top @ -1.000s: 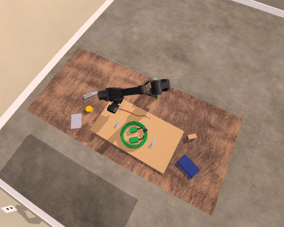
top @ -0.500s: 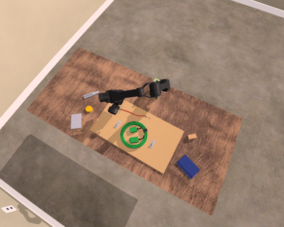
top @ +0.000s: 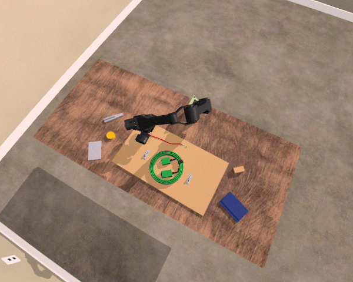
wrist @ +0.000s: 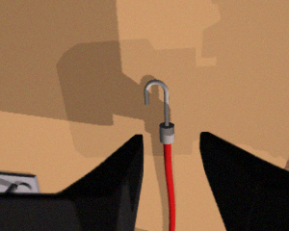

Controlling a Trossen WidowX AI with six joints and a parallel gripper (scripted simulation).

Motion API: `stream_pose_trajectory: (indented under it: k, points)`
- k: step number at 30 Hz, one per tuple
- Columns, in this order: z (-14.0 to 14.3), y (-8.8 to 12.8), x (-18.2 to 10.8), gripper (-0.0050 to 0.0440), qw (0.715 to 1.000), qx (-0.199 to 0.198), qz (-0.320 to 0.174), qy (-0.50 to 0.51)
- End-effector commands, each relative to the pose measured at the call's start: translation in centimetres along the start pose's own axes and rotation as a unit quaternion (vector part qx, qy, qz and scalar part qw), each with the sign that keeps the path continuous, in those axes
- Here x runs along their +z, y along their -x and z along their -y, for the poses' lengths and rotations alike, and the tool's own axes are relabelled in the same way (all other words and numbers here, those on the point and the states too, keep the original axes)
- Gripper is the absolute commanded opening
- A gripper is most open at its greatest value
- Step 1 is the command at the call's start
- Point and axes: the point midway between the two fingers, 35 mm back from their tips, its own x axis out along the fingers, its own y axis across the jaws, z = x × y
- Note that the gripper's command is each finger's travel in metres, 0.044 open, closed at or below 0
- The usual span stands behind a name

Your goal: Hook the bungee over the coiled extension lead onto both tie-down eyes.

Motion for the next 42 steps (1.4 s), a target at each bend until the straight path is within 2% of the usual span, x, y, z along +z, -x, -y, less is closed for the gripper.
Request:
stream_pose_trajectory:
  k: [1, 8, 11, 13, 14, 16, 30, 36, 42]
  points:
    - [-0.3, -0.2, -0.1, 0.015, 1.0, 0.005, 0.004, 0.001]
    - [-0.1, -1.2, 0.0, 0.015, 1.0, 0.003, 0.002, -0.001]
    - [-0.5, -0.8, 0.1, 0.015, 1.0, 0.007, 0.007, 0.003]
    - [-0.6, -0.6, 0.1, 0.0102, 1.0, 0.008, 0.009, 0.006]
    - [-0.6, -0.6, 0.1, 0.0095, 1.0, 0.008, 0.009, 0.006]
    - [-0.6, -0.6, 0.1, 0.0095, 1.0, 0.008, 0.009, 0.006]
    - [-0.6, -0.6, 0.1, 0.0002, 1.0, 0.008, 0.009, 0.006]
    - [-0.6, -0.5, 0.1, 0.0, 1.0, 0.009, 0.009, 0.004]
    - [-1.0, 2.6, 0.3, -0.0003, 1.0, 0.013, 0.018, 0.013]
